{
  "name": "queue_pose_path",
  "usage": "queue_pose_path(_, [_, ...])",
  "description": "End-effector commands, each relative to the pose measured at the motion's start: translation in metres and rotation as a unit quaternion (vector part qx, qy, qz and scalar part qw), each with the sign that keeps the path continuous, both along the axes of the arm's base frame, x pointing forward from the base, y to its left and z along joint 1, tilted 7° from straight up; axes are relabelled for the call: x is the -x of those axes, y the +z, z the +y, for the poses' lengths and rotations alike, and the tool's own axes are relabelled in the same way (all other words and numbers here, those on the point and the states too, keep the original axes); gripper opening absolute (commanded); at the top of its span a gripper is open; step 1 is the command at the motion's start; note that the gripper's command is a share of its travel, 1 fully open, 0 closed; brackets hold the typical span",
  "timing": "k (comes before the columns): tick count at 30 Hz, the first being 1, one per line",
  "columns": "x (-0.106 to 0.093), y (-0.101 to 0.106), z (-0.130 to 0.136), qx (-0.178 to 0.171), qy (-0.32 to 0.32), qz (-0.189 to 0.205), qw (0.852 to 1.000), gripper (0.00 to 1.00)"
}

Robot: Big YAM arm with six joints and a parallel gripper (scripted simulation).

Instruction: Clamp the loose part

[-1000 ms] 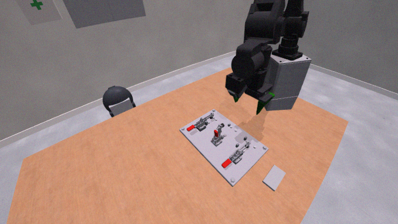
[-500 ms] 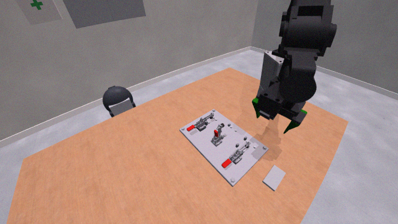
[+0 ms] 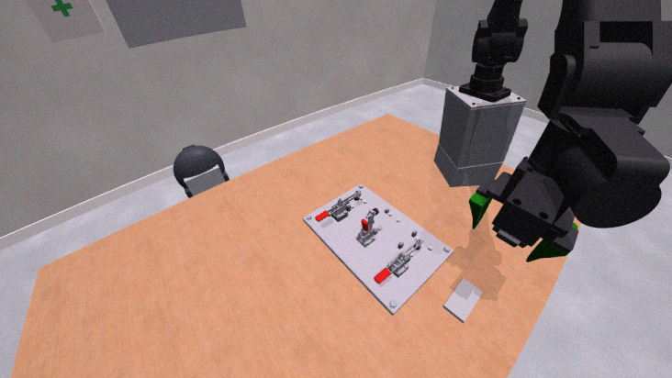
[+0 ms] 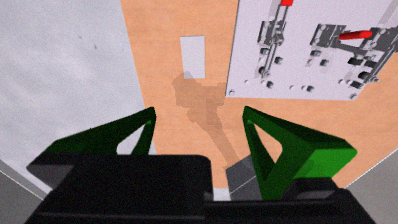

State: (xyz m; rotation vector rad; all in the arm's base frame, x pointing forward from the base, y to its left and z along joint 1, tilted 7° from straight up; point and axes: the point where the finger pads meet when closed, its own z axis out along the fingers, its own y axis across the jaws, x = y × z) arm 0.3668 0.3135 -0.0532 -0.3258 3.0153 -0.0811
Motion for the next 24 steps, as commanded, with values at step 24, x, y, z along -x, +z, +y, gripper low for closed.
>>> queue_pose_path(24, [-0.010,-0.001,0.024,-0.004,-0.021,-0.004,1.000,0.92])
